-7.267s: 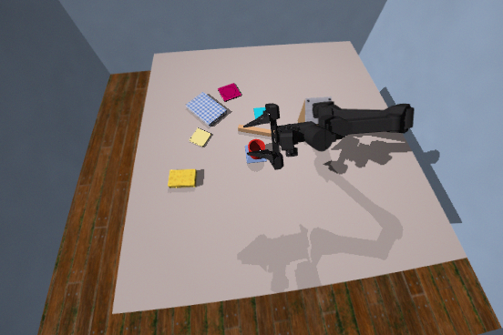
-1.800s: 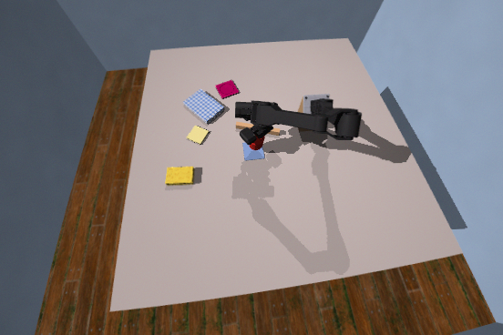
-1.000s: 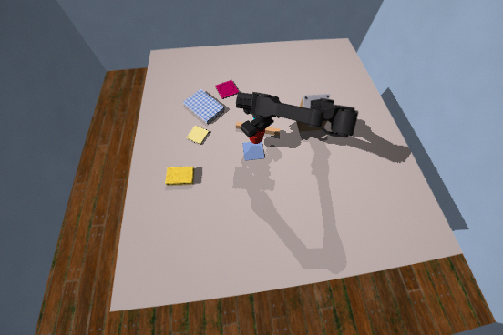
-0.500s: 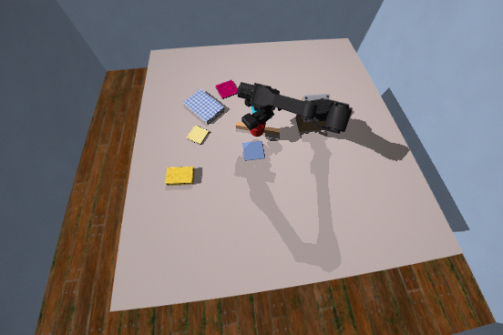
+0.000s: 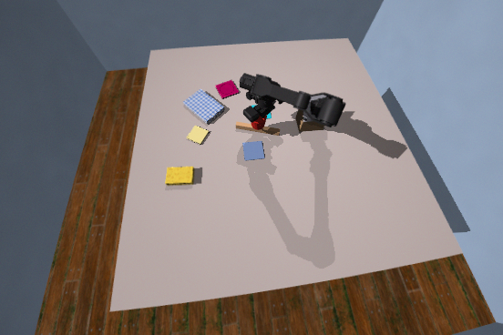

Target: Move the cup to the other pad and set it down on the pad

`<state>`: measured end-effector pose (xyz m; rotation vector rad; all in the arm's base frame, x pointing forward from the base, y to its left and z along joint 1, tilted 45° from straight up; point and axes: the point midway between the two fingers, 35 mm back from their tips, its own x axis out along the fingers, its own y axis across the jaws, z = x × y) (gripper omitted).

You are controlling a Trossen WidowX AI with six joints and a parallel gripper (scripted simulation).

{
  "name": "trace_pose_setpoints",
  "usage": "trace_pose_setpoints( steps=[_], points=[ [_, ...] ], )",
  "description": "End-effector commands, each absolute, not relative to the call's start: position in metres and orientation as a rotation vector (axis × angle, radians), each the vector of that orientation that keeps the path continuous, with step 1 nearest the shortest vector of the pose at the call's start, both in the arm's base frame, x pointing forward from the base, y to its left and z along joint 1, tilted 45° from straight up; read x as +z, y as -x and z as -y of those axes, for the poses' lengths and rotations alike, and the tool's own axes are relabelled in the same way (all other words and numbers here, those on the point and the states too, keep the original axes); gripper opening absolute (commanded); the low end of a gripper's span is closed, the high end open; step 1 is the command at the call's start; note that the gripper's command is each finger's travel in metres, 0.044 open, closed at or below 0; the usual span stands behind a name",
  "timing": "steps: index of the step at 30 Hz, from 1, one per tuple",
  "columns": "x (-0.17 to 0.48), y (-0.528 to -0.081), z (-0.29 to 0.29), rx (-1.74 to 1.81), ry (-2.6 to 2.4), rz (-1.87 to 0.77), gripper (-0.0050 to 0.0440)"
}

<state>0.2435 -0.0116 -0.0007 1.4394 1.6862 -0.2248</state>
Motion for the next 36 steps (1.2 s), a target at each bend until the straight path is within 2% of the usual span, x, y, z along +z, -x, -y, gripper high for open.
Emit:
trace_pose_setpoints(
  steps=[1,36],
  points=[
    [-0.003,-0.244,0.017,-0.221,-1.433,-1.677,0.0000],
    [-0.055,-0.218,0.067,-0.224,-1.431,-1.676,0.0000]
  ],
)
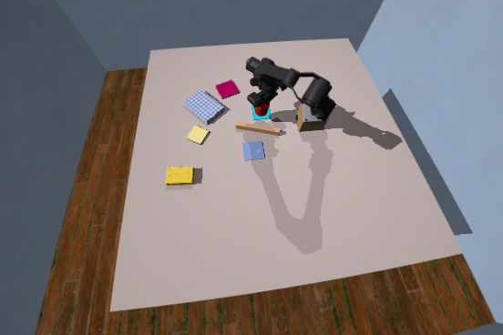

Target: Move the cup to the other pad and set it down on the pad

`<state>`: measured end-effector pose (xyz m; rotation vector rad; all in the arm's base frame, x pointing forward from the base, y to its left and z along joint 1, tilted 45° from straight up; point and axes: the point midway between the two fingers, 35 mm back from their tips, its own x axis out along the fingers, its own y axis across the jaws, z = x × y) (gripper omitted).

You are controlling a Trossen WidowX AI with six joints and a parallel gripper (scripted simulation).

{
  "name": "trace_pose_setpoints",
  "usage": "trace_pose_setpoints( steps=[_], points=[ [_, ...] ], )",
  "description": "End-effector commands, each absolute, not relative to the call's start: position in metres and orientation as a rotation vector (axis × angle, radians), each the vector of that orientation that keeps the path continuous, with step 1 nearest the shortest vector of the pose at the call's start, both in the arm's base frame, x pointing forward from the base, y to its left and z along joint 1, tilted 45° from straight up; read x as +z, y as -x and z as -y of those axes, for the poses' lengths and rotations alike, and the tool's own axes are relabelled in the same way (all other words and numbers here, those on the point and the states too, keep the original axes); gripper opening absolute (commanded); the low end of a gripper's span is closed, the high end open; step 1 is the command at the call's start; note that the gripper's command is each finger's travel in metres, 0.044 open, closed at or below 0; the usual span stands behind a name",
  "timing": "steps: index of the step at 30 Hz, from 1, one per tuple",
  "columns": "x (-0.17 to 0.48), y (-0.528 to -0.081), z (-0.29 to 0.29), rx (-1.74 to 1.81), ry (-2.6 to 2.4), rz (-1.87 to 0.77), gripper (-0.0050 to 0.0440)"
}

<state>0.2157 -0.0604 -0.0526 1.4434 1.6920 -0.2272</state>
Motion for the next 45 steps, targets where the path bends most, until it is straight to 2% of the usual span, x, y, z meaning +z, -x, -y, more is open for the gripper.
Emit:
trace_pose_setpoints(
  steps=[1,19,45],
  points=[
    [-0.056,-0.217,0.068,-0.224,-1.431,-1.676,0.0000],
    [-0.080,-0.205,0.089,-0.225,-1.430,-1.676,0.0000],
    [-0.120,-0.207,0.052,-0.222,-1.432,-1.677,0.0000]
  ],
)
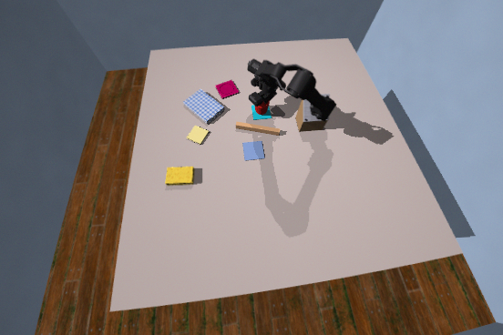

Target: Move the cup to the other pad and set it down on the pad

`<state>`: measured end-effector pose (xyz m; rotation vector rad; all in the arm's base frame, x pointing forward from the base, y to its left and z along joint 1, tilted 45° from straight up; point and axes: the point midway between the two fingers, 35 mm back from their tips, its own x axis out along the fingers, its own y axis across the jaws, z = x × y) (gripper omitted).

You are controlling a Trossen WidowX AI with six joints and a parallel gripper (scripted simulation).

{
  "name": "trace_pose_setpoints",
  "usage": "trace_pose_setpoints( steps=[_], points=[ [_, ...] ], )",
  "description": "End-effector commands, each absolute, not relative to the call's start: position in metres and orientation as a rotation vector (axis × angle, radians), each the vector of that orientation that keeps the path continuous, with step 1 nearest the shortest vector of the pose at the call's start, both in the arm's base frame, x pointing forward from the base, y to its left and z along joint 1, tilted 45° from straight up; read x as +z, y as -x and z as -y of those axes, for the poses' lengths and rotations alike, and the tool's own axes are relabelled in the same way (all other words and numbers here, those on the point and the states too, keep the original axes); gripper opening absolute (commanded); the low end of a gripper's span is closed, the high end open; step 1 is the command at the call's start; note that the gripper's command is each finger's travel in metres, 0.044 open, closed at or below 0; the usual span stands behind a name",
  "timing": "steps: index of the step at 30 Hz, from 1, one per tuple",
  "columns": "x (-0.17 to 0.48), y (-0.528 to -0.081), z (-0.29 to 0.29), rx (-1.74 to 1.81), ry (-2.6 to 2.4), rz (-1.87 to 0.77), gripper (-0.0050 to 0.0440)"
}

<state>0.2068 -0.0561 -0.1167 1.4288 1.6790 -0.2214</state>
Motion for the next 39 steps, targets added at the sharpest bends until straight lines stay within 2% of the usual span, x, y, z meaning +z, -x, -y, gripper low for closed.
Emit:
trace_pose_setpoints(
  steps=[1,19,20,22,26,27,39],
  points=[
    [-0.1203,-0.2071,0.0520,-0.222,-1.432,-1.677,0.0000],
    [-0.1188,-0.2088,0.0543,-0.220,-1.423,-1.670,0.0000],
    [-0.1188,-0.2088,0.0543,-0.220,-1.423,-1.670,0.0024],
    [-0.1188,-0.2088,0.0543,-0.220,-1.423,-1.670,0.0024],
    [-0.1188,-0.2088,0.0543,-0.220,-1.423,-1.670,0.0120],
    [-0.1188,-0.2088,0.0543,-0.220,-1.423,-1.670,0.0128],
    [-0.1163,-0.2089,0.0572,-0.221,-1.423,-1.671,0.0128]
  ],
)
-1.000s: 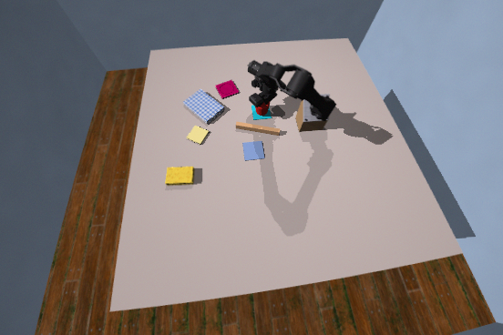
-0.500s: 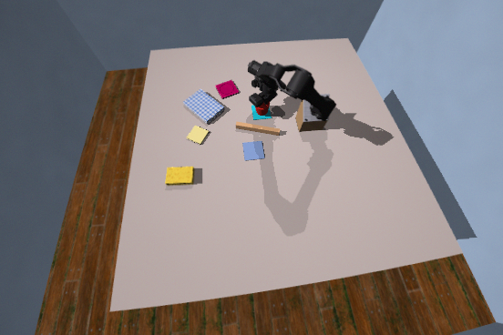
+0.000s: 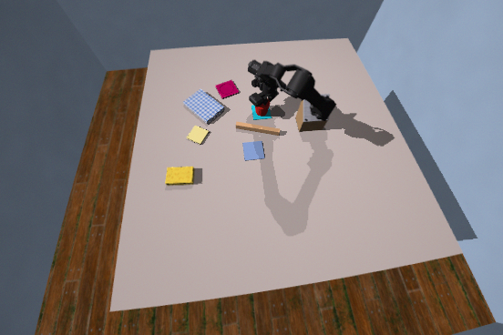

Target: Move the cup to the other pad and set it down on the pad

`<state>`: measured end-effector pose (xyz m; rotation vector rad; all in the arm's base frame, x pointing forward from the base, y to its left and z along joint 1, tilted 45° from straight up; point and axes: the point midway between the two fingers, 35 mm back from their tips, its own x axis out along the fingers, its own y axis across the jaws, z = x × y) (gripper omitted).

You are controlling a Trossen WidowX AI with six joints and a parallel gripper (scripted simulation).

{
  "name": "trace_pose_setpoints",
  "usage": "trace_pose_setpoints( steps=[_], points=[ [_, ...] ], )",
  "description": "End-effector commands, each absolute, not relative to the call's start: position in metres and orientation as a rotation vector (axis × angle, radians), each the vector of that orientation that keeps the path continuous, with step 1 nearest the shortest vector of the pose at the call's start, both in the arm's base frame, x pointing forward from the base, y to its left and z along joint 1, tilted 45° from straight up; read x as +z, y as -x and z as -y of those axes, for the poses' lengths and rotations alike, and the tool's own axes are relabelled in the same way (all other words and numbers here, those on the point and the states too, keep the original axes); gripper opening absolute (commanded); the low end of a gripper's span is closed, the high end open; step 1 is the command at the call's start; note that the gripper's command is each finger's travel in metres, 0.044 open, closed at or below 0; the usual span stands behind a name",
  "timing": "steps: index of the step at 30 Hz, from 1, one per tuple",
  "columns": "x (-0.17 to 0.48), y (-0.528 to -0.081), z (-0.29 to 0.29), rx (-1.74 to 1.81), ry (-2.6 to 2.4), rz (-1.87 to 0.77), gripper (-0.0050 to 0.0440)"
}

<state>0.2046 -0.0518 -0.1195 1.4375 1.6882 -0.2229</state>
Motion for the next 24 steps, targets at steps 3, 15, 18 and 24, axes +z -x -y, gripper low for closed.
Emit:
trace_pose_setpoints(
  steps=[3,15,18,24],
  points=[
    [-0.112,-0.209,0.062,-0.222,-1.424,-1.671,0.0128],
    [-0.090,-0.204,0.083,-0.225,-1.428,-1.675,0.0128],
    [-0.088,-0.204,0.085,-0.225,-1.428,-1.675,0.0128],
    [-0.081,-0.199,0.090,-0.225,-1.430,-1.677,0.0128]
  ],
)
